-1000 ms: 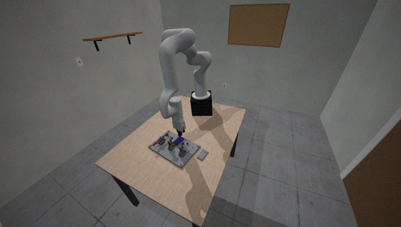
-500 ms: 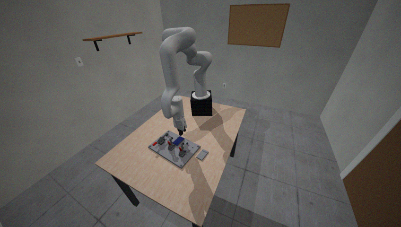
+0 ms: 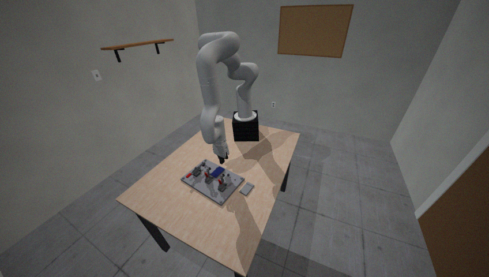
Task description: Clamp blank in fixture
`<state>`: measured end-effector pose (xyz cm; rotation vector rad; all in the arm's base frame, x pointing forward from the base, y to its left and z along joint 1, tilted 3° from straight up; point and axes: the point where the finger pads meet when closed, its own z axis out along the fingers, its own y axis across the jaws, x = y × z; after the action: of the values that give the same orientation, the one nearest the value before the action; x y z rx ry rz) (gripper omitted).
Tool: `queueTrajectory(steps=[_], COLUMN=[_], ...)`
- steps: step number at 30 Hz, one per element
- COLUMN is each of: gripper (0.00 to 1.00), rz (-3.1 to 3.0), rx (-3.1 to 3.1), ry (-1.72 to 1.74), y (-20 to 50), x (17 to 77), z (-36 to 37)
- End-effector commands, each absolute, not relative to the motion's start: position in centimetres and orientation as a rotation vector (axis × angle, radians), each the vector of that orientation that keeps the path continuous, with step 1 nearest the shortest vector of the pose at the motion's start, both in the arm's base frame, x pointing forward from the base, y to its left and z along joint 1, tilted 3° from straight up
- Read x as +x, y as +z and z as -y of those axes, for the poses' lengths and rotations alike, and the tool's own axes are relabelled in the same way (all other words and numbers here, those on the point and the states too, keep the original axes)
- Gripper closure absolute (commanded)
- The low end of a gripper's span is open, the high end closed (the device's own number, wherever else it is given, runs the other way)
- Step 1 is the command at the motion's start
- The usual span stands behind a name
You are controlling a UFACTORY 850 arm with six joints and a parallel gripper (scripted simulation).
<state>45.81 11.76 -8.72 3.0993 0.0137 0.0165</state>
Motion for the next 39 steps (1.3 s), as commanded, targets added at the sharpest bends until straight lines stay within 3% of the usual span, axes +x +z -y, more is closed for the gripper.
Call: queueTrajectory(steps=[1,39], gripper=[1.0,1.0], rz=[-0.014,-0.014], rx=[3.102,3.102], ry=[0.04,0.04], y=[-9.8,-13.4], x=[43.8,43.0], z=[-11.3,-11.1])
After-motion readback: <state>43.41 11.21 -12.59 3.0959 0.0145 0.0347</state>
